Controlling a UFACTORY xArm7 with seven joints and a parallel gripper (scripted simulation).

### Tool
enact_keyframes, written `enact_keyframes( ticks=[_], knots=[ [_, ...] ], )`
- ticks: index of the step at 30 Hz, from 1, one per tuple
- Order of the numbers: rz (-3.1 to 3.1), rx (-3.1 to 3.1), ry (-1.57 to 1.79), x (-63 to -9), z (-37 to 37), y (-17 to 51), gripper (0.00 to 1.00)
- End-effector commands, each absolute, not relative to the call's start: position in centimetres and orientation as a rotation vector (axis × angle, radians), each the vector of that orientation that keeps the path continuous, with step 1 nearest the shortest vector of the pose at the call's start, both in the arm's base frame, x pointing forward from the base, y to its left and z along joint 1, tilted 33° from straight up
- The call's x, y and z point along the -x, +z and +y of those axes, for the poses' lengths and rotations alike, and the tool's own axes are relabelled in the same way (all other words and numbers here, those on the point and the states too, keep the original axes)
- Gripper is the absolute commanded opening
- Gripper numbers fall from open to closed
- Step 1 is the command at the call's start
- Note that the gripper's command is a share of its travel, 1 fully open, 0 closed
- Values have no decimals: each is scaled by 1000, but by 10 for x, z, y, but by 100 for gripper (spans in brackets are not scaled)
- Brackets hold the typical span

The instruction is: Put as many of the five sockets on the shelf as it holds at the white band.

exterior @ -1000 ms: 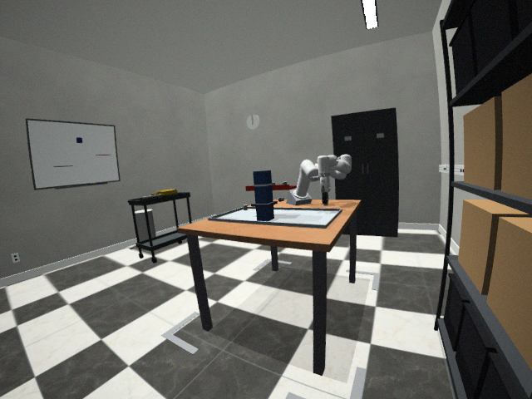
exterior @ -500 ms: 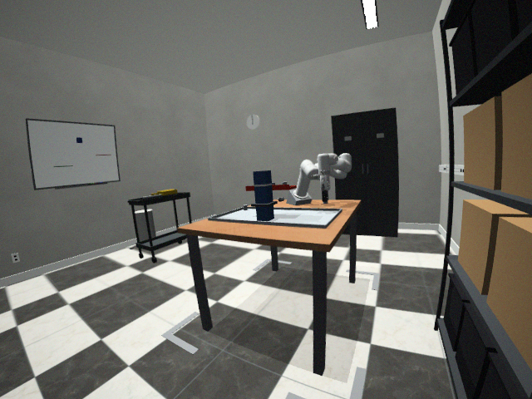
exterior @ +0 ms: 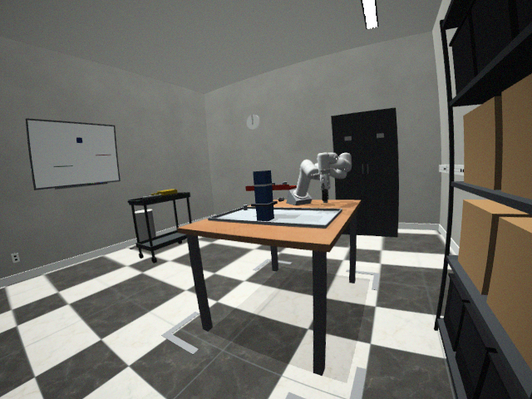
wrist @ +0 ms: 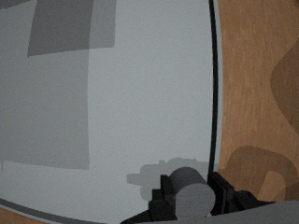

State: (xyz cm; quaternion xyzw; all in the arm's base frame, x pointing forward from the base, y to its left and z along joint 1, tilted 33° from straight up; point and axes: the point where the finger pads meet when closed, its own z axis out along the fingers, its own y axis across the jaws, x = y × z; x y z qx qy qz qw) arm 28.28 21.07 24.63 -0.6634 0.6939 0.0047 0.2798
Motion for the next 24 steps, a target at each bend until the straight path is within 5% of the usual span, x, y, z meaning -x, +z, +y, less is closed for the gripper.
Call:
enact_keyframes(
  ticks=[1,24],
  knots=[
    [1858,1778,13,-277,208,253,0],
    [1858,1778,13,-227,185,303,0]
  ],
)
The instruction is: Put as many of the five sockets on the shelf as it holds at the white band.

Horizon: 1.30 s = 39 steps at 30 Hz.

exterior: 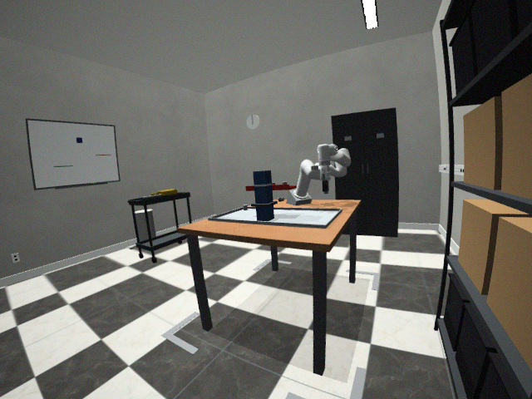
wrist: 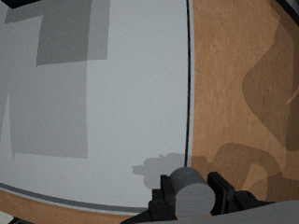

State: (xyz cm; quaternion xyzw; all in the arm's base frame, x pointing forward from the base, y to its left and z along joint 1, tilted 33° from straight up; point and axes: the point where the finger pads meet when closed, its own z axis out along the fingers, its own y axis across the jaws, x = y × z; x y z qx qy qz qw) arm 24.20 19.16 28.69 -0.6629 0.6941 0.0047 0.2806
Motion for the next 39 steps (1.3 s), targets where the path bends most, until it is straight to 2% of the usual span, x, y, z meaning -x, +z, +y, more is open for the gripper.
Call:
enact_keyframes(
  ticks=[1,18,39],
  knots=[
    [1858,1778,13,-223,183,306,0],
    [1858,1778,13,-177,161,352,0],
    [1858,1778,13,-149,149,378,0]
  ],
)
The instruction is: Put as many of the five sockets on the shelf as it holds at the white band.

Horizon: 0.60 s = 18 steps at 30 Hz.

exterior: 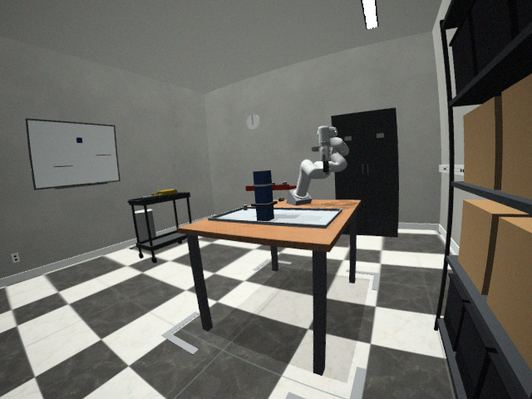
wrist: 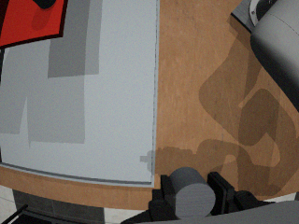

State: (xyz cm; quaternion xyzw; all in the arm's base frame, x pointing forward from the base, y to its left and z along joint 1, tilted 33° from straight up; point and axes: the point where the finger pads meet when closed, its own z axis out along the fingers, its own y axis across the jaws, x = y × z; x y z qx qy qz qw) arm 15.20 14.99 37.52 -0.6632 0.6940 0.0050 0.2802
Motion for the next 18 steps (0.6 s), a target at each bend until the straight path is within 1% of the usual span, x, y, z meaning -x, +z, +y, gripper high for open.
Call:
enact_keyframes(
  ticks=[1,18],
  knots=[
    [1858,1778,13,-149,149,379,0],
    [1856,1773,13,-153,140,380,0]
  ],
)
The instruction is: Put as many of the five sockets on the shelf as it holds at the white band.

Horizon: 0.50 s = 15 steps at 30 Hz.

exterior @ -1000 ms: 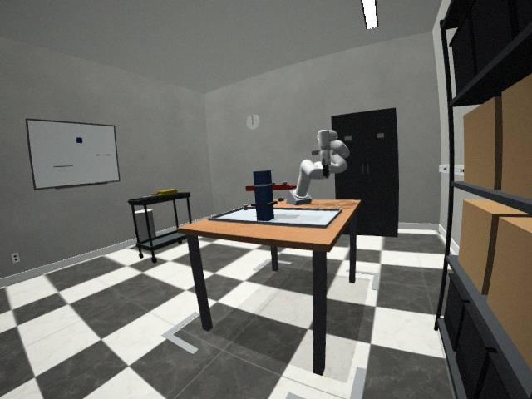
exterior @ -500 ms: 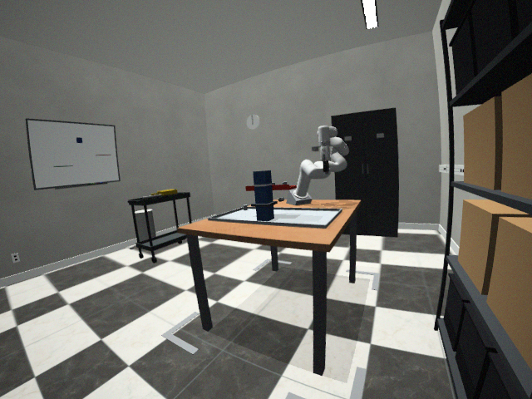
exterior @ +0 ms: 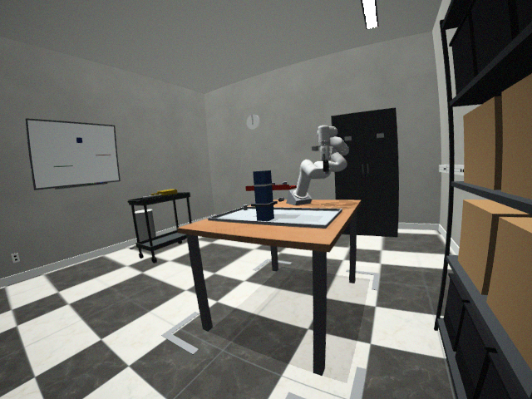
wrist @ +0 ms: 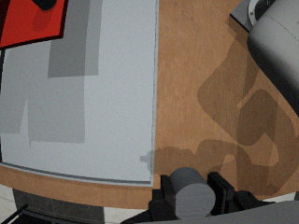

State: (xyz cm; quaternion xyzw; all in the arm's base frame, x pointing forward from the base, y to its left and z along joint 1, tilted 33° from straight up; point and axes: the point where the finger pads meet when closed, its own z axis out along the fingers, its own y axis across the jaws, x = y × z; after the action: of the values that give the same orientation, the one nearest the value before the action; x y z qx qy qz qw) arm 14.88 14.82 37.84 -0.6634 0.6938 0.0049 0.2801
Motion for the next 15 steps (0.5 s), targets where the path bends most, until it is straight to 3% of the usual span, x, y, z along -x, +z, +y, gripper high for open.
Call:
enact_keyframes(
  ticks=[1,15],
  knots=[
    [1851,1765,13,-160,124,380,0],
    [1855,1764,9,-200,-12,334,0]
  ],
)
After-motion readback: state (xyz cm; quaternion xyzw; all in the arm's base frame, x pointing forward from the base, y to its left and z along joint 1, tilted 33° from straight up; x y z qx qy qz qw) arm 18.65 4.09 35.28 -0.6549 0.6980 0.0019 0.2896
